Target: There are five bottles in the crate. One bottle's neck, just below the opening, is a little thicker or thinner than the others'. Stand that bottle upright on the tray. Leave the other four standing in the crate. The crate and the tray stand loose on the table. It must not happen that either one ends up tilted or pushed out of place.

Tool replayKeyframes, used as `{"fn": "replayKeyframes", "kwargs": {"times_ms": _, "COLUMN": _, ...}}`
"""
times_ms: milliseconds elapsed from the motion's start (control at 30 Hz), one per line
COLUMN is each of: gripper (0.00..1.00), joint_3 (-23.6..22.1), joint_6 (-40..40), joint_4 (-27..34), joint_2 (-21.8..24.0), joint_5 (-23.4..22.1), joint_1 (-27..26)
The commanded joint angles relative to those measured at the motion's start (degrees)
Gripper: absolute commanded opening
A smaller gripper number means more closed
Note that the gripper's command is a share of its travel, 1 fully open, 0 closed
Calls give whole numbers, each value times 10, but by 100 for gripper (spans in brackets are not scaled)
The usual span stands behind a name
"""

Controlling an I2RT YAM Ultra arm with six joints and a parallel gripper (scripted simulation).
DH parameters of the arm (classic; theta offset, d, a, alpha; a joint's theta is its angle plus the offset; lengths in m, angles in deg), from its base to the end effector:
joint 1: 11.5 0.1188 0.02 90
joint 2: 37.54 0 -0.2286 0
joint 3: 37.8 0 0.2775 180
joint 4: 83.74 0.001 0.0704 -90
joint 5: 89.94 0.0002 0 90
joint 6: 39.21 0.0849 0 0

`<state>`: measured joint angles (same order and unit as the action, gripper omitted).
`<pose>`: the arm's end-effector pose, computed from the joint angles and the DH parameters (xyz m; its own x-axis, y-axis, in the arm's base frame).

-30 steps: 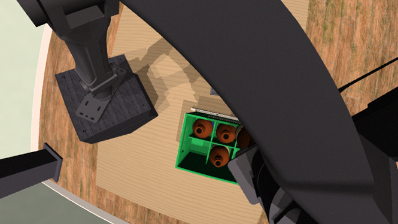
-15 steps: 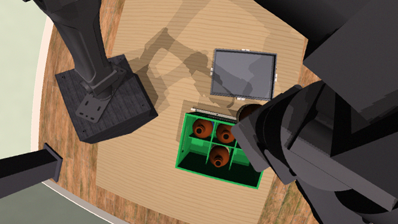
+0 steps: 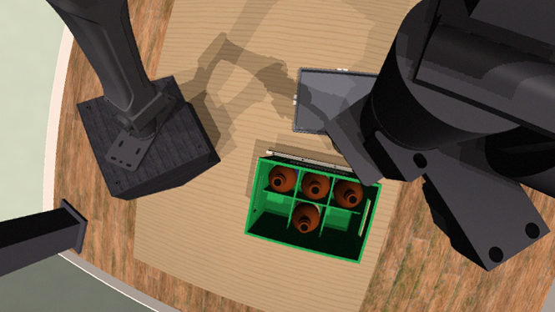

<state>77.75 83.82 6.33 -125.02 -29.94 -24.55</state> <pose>0.3237 -0.0304 0.3506 -0.7392 0.6559 -0.1530 0.4411 0.6431 0.6260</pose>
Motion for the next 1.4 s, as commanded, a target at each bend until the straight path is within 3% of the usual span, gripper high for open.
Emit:
{"fn": "replayKeyframes", "kwargs": {"times_ms": 0, "gripper": 0, "joint_3": -6, "joint_6": 25, "joint_4": -7, "joint_2": 31, "joint_5": 21, "joint_1": 8}}
{"fn": "replayKeyframes", "kwargs": {"times_ms": 1367, "gripper": 0, "joint_3": 14, "joint_6": 160, "joint_4": 9, "joint_2": 90, "joint_5": 101, "joint_1": 155}}
